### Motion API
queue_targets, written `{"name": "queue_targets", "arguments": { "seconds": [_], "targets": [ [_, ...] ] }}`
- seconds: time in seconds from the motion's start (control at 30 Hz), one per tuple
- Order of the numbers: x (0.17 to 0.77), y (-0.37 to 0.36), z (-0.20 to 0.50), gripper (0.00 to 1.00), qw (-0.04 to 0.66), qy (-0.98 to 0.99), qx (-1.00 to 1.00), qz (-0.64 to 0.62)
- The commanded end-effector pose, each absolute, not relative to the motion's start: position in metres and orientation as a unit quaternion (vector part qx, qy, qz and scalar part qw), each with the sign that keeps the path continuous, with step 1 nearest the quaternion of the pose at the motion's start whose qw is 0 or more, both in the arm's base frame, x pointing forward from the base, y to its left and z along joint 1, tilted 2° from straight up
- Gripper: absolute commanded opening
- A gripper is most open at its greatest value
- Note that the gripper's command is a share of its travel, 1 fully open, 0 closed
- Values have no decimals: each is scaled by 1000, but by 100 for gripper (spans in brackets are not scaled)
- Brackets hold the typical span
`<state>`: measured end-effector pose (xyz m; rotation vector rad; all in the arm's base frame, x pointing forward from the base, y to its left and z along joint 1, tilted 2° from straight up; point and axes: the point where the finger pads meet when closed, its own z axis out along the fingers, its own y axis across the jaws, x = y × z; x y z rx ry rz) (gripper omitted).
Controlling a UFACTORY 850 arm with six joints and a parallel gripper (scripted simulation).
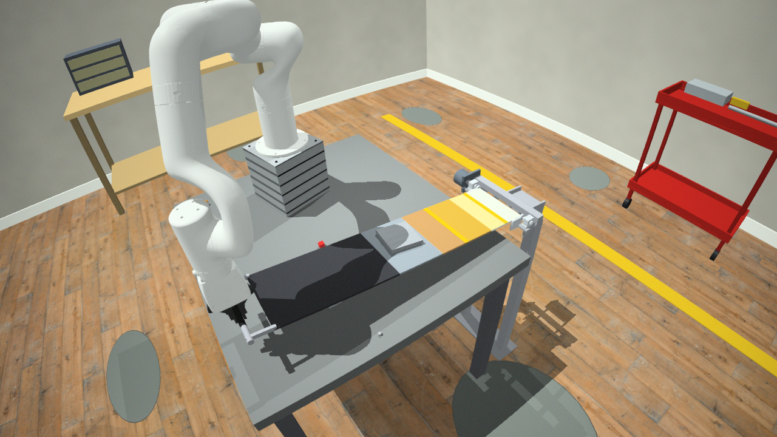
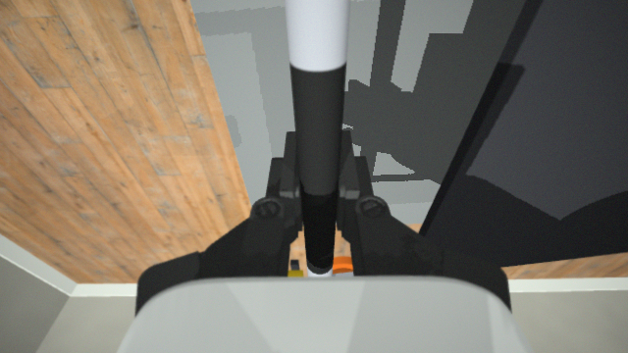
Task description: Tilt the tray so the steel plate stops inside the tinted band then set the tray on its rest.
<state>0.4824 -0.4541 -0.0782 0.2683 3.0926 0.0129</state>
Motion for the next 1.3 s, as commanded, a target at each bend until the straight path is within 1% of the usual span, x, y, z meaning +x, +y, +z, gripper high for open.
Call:
{"name": "queue_targets", "arguments": {
  "seconds": [0.0, 0.33, 0.5, 0.67, 0.9, 1.07, 1.27],
  "targets": [
    [483, -454, -73, 0, 20, 996, 86, 3],
    [483, -454, -66, 0, 20, 996, 86, 3],
    [482, -448, -21, 0, 20, 996, 86, 3],
    [483, -454, -66, 0, 20, 996, 86, 3],
    [483, -454, -71, 0, 20, 996, 86, 3],
    [482, -448, -24, 0, 20, 996, 86, 3],
    [483, -455, -74, 0, 20, 996, 86, 3]
  ]
}}
